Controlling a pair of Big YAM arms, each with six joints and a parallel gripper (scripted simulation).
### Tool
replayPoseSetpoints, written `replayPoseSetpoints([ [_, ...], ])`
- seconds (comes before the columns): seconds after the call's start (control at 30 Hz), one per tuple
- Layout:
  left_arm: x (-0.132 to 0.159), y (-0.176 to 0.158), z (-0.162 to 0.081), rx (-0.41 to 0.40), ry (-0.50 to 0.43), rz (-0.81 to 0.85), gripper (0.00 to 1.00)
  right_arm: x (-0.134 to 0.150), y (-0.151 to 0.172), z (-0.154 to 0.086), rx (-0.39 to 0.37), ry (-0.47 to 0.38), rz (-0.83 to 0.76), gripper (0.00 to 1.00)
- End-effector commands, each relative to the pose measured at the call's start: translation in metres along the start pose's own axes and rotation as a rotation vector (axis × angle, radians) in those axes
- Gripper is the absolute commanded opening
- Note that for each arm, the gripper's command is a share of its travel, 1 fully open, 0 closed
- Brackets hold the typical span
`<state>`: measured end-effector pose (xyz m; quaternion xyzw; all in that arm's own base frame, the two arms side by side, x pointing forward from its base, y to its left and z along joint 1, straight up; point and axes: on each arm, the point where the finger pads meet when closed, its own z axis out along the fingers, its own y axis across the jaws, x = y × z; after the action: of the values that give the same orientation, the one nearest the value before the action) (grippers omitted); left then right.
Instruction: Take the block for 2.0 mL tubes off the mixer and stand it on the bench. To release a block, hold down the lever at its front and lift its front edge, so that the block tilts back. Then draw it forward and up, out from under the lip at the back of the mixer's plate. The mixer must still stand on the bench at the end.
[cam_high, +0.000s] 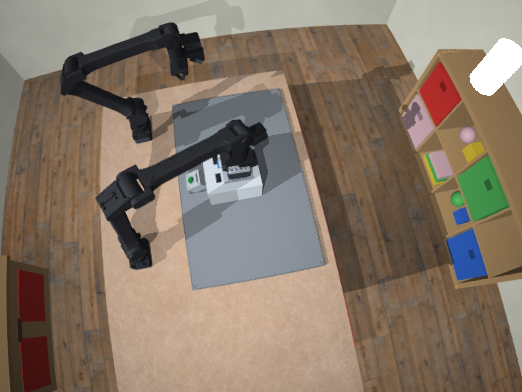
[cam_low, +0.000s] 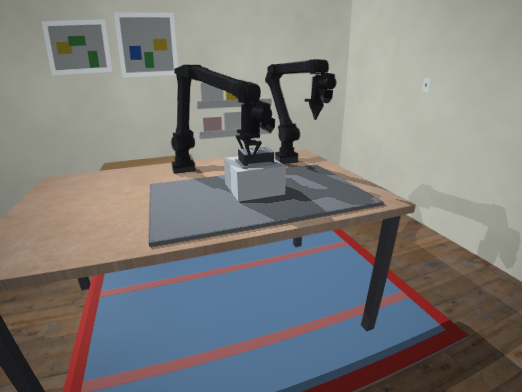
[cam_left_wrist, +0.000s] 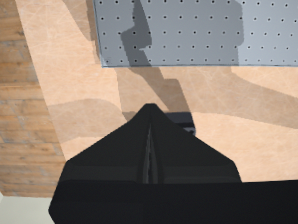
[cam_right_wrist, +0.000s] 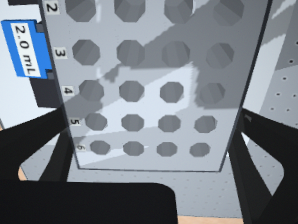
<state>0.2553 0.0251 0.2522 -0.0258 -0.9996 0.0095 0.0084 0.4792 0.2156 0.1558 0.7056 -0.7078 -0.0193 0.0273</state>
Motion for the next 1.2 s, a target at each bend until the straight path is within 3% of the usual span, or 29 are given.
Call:
replayPoseSetpoints([
  [0.0,-0.016,-0.0005,-0.0196,-0.007,-0.059,0.017,0.0,-0.008,0.0179,-0.0084,-0.018,0.0,-0.03,0.0],
  [1.17,-0.0148,-0.0003,-0.0193,-0.008,-0.058,0.014,0.0,-0.0055,0.0116,-0.0107,-0.023,-0.006,-0.021,0.0],
])
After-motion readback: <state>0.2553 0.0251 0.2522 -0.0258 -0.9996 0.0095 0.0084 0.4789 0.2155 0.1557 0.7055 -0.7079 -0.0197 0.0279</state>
